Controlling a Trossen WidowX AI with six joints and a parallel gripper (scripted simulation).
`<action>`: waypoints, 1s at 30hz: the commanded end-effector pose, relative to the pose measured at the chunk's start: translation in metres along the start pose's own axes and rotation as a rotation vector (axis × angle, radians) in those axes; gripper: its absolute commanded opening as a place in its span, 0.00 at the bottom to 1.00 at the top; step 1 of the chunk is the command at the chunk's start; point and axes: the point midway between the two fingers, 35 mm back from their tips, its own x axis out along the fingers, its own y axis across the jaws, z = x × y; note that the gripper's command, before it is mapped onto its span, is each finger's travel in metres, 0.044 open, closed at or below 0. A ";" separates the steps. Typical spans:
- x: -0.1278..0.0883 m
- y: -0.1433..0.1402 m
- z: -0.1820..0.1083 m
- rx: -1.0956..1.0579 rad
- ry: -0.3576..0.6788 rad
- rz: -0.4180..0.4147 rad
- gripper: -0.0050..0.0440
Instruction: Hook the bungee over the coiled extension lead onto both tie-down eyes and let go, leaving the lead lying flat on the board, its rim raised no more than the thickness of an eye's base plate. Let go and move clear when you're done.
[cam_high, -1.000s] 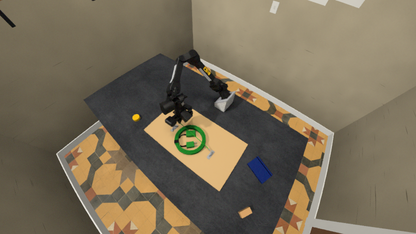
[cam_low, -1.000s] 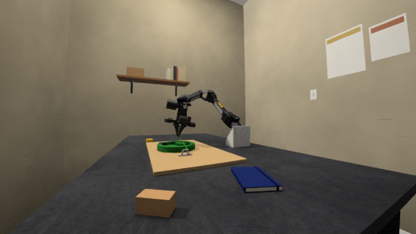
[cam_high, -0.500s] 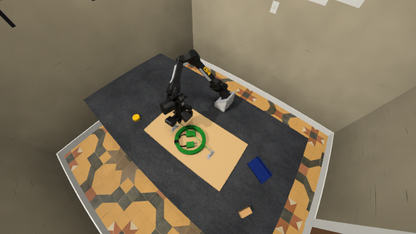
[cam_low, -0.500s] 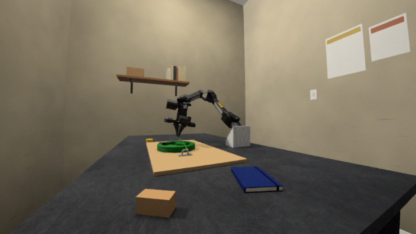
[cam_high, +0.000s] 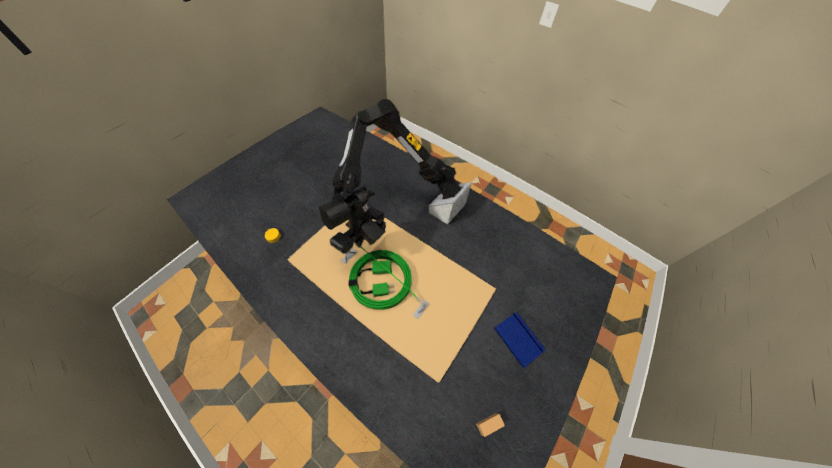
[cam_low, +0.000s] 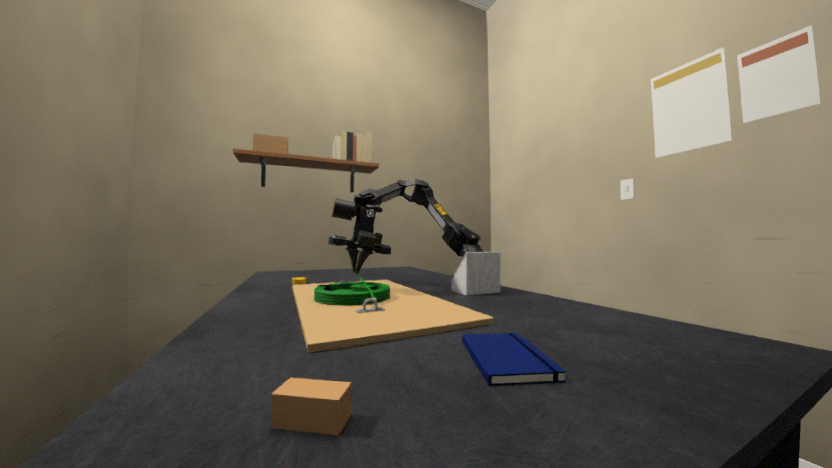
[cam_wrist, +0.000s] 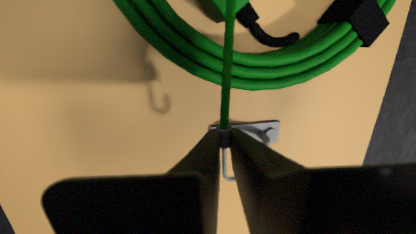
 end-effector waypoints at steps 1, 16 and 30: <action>-0.011 -0.006 -0.031 0.069 0.055 -0.034 0.00; -0.007 -0.005 -0.010 0.027 0.012 -0.024 0.00; -0.003 -0.004 -0.009 0.025 0.006 -0.023 0.00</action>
